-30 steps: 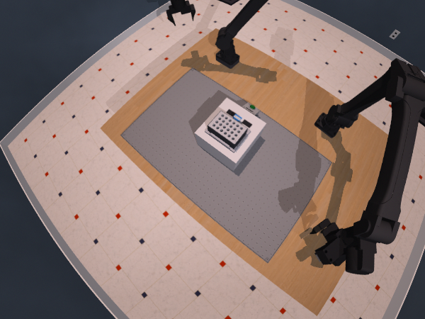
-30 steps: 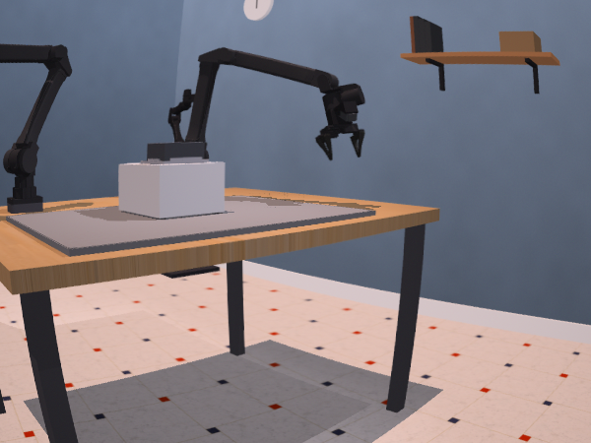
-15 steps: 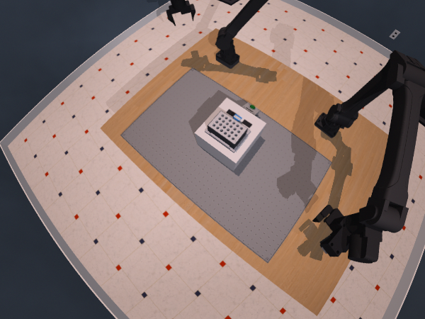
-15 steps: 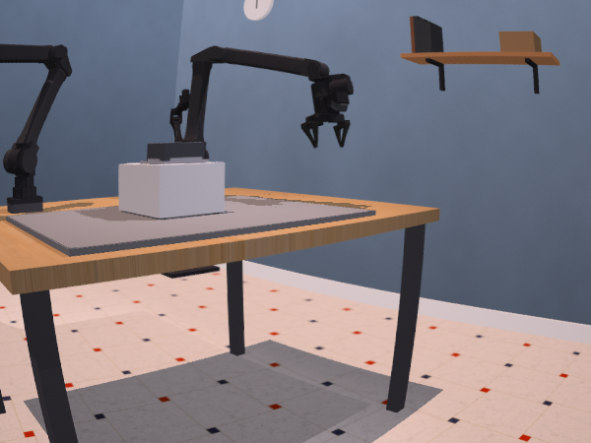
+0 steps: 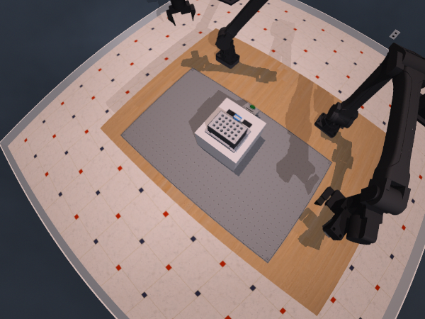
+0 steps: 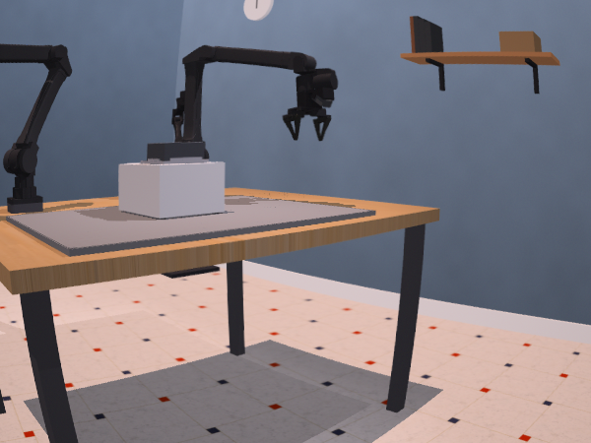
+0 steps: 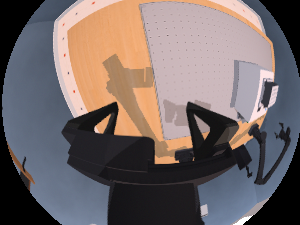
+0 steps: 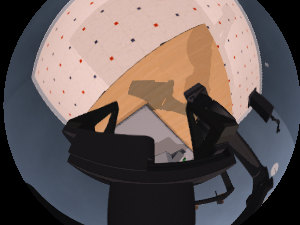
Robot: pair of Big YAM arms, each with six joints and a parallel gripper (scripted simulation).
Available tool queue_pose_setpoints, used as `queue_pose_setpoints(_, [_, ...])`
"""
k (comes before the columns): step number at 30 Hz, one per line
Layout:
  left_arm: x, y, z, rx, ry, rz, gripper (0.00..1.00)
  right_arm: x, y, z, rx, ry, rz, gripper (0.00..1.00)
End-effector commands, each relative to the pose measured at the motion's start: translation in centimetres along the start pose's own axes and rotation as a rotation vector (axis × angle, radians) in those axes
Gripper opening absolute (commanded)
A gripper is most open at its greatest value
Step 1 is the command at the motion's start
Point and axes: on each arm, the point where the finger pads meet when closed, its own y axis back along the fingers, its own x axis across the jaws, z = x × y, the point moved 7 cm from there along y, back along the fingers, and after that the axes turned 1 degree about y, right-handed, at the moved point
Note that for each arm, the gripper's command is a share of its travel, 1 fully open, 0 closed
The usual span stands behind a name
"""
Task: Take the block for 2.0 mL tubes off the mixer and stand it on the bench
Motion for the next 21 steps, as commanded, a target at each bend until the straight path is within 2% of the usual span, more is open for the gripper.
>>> queue_pose_setpoints(1, [-2.1, 4.0, -0.2, -0.041, 0.041, 0.017, 1.00, 0.1, 0.0, 0.0, 0.001, -0.014, -0.010, 1.00])
queue_pose_setpoints(5, [-3.4, 4.3, -2.0, -0.016, 0.050, 0.012, 1.00, 0.1, 0.0, 0.0, 0.001, -0.014, -0.010, 1.00])
queue_pose_setpoints(9, [-3.4, 4.0, -2.0, 0.019, 0.091, 0.007, 1.00, 0.1, 0.0, 0.0, 0.001, -0.014, -0.010, 1.00])
queue_pose_setpoints(12, [-4.2, 4.2, -3.3, 0.036, 0.098, 0.002, 1.00, 0.1, 0.0, 0.0, 0.001, -0.014, -0.010, 1.00])
queue_pose_setpoints(16, [-5.5, 5.7, -4.6, 0.073, 0.156, 0.010, 1.00, 0.1, 0.0, 0.0, 0.001, -0.014, -0.010, 1.00])
queue_pose_setpoints(21, [-6.9, 7.4, -6.7, 0.050, 0.148, 0.012, 1.00, 0.1, 0.0, 0.0, 0.001, -0.014, -0.010, 1.00])
